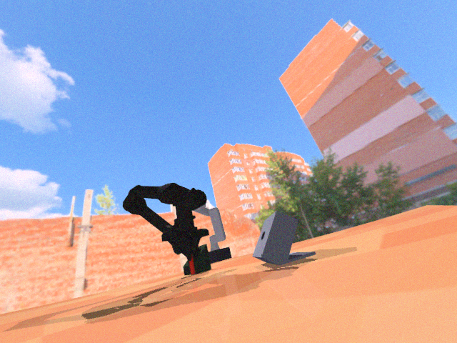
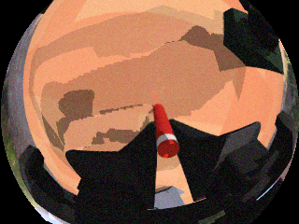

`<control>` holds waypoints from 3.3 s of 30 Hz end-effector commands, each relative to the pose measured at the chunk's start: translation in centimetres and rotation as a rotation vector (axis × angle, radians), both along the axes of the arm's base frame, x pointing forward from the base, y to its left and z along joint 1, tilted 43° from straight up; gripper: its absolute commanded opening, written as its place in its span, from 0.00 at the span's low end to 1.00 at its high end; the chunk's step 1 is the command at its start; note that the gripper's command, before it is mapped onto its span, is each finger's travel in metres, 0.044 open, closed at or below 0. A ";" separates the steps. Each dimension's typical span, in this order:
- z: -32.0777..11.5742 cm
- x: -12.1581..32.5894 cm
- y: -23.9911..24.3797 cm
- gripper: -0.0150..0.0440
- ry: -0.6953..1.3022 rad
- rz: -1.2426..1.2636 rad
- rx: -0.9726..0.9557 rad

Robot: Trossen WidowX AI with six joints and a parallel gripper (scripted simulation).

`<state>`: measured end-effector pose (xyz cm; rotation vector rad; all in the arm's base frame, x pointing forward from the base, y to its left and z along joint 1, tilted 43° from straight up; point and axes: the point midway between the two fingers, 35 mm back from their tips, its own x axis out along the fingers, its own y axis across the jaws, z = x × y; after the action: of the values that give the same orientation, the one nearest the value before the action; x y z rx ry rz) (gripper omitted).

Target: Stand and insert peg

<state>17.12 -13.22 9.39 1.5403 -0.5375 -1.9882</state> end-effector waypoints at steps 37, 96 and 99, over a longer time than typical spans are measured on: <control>3.9 4.0 4.3 0.25 -0.119 -0.075 0.156; 5.5 14.7 1.0 0.25 -0.605 -0.161 0.566; 5.7 15.3 0.7 0.25 -0.632 -0.156 0.581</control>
<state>31.70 -12.14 14.84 2.5516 -0.3455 -1.8629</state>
